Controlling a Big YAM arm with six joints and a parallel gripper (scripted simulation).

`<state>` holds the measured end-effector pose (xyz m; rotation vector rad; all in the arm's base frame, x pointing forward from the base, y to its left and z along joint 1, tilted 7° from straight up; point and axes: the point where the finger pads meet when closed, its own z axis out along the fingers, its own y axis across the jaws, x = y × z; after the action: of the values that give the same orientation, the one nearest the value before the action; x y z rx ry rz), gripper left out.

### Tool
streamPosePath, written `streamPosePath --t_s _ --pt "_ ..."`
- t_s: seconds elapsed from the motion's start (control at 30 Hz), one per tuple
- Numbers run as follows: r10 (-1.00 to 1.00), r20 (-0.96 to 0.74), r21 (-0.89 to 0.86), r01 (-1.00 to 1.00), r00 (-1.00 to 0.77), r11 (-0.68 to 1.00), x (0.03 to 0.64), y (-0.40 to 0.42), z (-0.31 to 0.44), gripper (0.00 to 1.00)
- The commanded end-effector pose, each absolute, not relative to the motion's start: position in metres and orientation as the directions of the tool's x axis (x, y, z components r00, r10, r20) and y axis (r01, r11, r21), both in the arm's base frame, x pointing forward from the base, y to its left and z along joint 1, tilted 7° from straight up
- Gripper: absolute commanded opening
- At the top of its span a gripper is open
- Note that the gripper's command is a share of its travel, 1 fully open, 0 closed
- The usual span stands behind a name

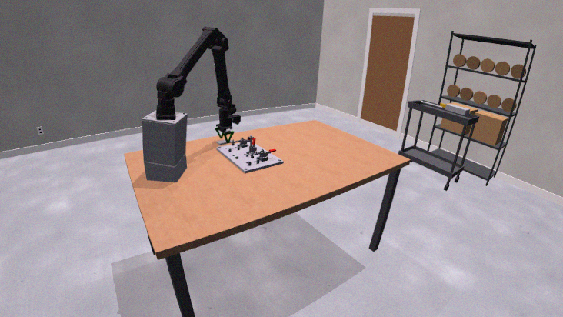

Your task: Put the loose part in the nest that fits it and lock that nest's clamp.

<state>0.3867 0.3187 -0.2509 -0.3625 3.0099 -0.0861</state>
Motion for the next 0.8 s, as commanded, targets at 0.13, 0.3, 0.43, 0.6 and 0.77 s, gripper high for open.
streamPosePath --t_s 0.13,0.3,0.43,0.6,0.77 --pt "-0.241 -0.108 -0.064 -0.235 -0.965 0.97 0.3978 0.3189 -0.2648 0.92" --pt "-0.24 -0.105 -0.066 -0.234 -0.965 0.97 0.3974 0.3178 -0.2668 0.92" --pt "-0.242 -0.098 -0.069 -0.236 -0.965 0.969 0.3941 0.3158 -0.2677 0.92" --pt "-0.242 -0.098 -0.069 -0.236 -0.965 0.969 0.3941 0.3158 -0.2677 0.92" --pt "-0.242 -0.098 -0.069 -0.236 -0.965 0.969 0.3941 0.3158 -0.2677 0.92"
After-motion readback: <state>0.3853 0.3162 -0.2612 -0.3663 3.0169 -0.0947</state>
